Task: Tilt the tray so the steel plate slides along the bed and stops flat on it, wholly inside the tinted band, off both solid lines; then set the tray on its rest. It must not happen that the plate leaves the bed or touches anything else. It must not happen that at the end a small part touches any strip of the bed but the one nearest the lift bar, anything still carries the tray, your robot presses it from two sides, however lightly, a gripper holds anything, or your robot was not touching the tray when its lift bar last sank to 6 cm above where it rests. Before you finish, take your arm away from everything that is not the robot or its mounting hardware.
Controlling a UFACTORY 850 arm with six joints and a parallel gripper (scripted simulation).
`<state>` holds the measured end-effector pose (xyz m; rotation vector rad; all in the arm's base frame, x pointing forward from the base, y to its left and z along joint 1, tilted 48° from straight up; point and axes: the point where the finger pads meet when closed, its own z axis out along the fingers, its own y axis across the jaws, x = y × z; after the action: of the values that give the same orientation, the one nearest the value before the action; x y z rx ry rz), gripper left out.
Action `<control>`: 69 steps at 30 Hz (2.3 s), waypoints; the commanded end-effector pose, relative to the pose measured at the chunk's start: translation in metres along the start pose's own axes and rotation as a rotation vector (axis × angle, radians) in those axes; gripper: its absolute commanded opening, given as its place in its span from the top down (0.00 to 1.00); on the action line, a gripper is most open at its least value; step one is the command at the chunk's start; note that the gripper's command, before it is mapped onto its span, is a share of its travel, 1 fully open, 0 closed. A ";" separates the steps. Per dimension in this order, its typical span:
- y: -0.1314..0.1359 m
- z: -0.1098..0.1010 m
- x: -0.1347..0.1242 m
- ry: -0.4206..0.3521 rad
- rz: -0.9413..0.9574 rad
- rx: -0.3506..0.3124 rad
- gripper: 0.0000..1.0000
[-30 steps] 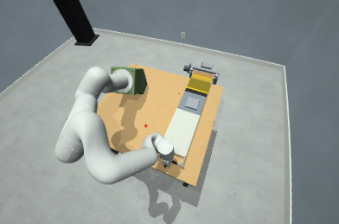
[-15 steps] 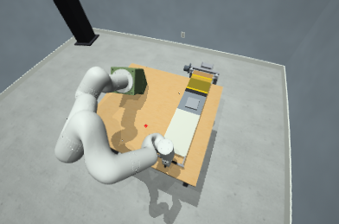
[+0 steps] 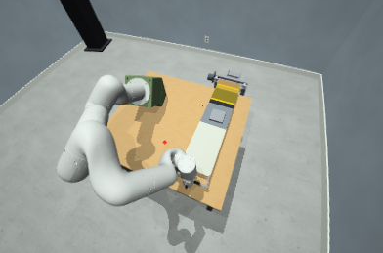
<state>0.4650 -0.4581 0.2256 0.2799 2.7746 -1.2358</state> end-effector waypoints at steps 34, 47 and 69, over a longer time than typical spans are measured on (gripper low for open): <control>0.017 -0.153 0.000 -0.001 0.000 0.000 1.00; 0.026 -0.192 0.000 -0.001 0.000 0.000 1.00; 0.029 -0.203 0.000 -0.001 0.000 0.000 1.00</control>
<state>0.4688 -0.2854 0.3417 0.2805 2.7730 -1.2367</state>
